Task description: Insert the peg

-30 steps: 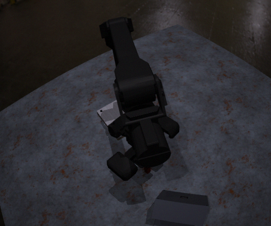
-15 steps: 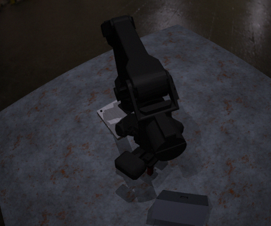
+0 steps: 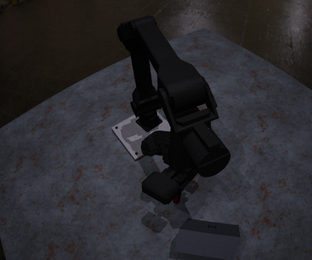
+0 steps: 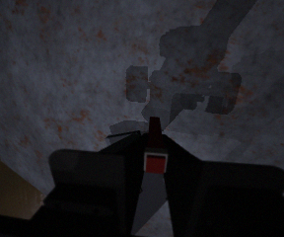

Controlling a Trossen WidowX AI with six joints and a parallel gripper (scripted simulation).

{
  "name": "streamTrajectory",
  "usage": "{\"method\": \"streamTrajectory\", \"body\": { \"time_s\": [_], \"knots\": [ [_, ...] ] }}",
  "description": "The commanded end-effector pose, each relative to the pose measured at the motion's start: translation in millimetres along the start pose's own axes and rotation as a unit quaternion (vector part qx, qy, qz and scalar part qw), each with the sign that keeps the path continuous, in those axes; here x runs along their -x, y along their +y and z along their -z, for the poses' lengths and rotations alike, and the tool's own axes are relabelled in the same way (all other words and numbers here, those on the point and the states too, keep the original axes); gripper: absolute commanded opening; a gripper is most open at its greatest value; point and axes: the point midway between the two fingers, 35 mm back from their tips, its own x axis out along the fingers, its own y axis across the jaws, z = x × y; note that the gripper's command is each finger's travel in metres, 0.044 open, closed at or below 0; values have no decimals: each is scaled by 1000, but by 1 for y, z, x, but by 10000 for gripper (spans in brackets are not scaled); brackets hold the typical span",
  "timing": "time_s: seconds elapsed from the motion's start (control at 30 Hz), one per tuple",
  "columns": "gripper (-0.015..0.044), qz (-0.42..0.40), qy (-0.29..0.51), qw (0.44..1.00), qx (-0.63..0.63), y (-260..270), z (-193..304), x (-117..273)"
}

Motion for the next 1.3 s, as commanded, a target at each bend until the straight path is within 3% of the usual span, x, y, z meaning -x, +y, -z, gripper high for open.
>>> {"method": "streamTrajectory", "body": {
  "time_s": [0.0, 1.27],
  "knots": [
    [0, -14, -2, 1000, 6, -3, 2, -1],
    [0, -135, 19, 988, 72, -23, 28, 8]
  ]
}}
